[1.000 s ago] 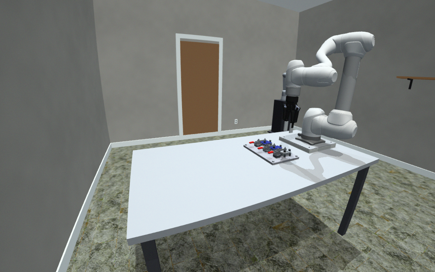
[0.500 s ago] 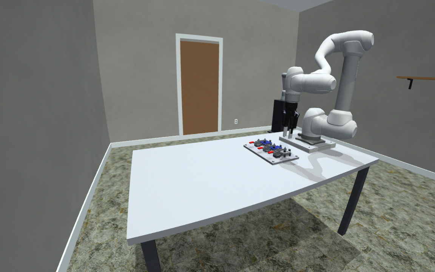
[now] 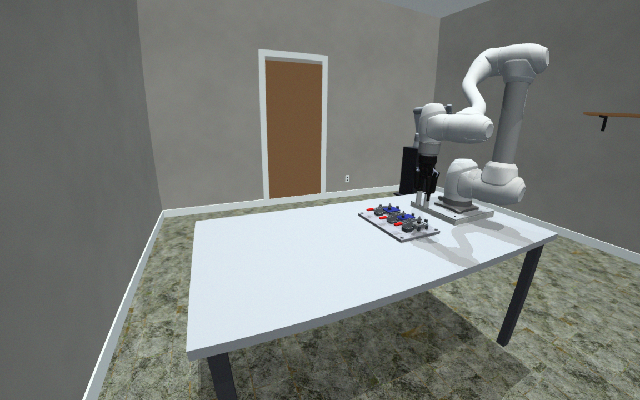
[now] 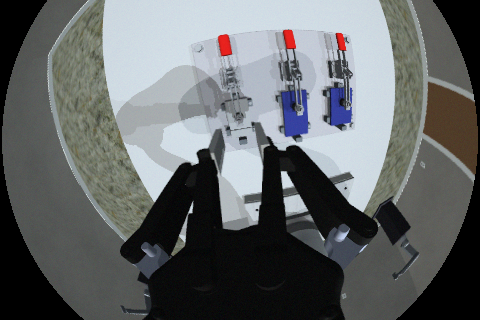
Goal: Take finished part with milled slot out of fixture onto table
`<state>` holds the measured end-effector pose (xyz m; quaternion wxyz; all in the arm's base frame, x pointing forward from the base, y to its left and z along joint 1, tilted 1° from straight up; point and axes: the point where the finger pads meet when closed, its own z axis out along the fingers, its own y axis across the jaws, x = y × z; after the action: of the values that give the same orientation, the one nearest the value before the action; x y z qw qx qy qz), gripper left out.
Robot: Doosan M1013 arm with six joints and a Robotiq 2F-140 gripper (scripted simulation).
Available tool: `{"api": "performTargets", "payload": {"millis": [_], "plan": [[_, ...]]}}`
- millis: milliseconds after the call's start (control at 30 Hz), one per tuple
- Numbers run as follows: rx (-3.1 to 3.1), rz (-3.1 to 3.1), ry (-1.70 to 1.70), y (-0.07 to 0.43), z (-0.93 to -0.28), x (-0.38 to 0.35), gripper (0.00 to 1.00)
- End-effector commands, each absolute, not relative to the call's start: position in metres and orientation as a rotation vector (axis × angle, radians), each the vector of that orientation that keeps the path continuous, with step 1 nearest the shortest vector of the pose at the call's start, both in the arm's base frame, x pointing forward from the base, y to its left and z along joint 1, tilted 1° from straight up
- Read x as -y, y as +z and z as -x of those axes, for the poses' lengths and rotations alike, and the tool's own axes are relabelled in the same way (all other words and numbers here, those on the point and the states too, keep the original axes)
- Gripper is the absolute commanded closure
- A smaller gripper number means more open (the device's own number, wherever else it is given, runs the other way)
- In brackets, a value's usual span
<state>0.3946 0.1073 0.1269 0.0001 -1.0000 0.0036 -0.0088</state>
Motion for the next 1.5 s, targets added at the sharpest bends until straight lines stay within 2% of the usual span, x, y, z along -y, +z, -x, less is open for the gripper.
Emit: {"api": "performTargets", "payload": {"millis": [0,800,1467], "plan": [[-0.011,3.141,-0.028,0.127,-0.4,-0.107,0.72],[-0.011,3.141,-0.028,0.129,-0.515,-0.106,0.72],[-0.011,3.141,-0.028,0.119,-0.523,-0.106,0.72]]}}
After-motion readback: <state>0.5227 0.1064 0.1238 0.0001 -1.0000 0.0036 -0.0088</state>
